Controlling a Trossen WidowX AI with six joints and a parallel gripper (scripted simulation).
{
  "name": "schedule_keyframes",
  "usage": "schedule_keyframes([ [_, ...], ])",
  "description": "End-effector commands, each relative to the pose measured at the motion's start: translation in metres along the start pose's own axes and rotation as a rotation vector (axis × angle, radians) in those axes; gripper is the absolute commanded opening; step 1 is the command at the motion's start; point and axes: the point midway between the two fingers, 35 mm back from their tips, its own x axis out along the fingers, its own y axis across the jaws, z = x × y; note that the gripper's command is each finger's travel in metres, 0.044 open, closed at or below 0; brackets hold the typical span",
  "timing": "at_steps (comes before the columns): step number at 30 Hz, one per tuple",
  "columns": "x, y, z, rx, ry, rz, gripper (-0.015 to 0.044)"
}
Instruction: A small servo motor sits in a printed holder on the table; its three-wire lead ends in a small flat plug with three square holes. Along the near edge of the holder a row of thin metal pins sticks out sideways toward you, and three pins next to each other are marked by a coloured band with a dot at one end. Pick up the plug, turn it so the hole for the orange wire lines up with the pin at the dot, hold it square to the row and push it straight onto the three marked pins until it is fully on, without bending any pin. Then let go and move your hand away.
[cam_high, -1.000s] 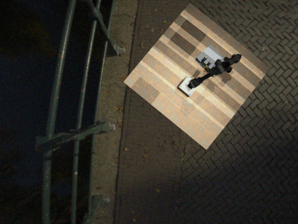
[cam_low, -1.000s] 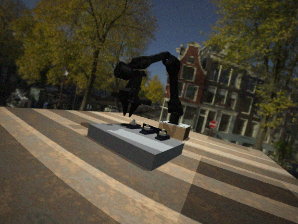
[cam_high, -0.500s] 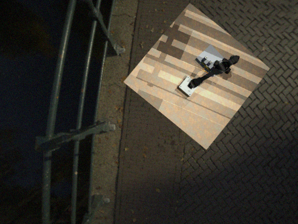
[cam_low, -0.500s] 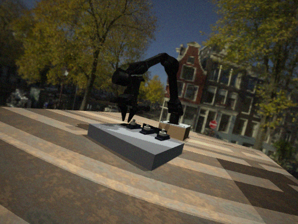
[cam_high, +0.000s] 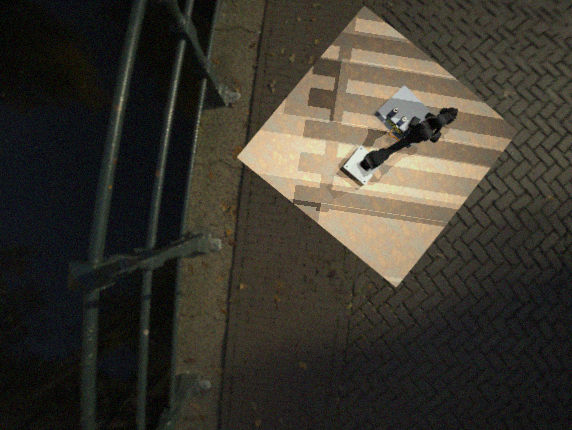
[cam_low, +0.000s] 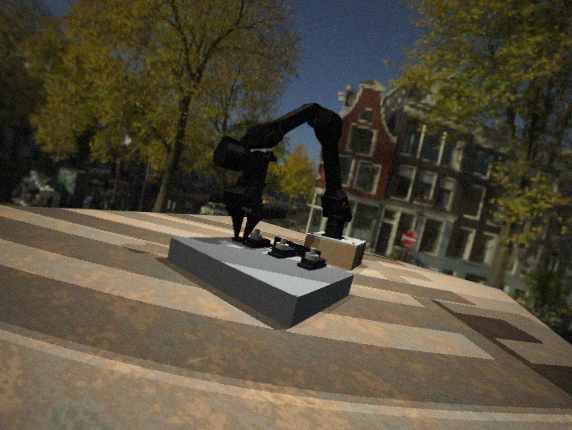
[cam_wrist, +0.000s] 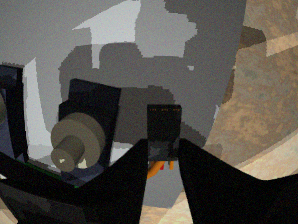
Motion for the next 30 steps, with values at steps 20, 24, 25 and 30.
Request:
schedule_keyframes([
  [20,-0.060,0.012,-0.004,0.012,0.000,-0.001,0.0000],
  [24,-0.063,0.032,-0.012,0.039,0.001,0.001,0.0000],
  [25,-0.064,0.037,-0.014,0.045,0.001,0.002,0.0000],
  [30,-0.066,0.061,-0.027,0.079,0.003,0.005,0.0000],
])
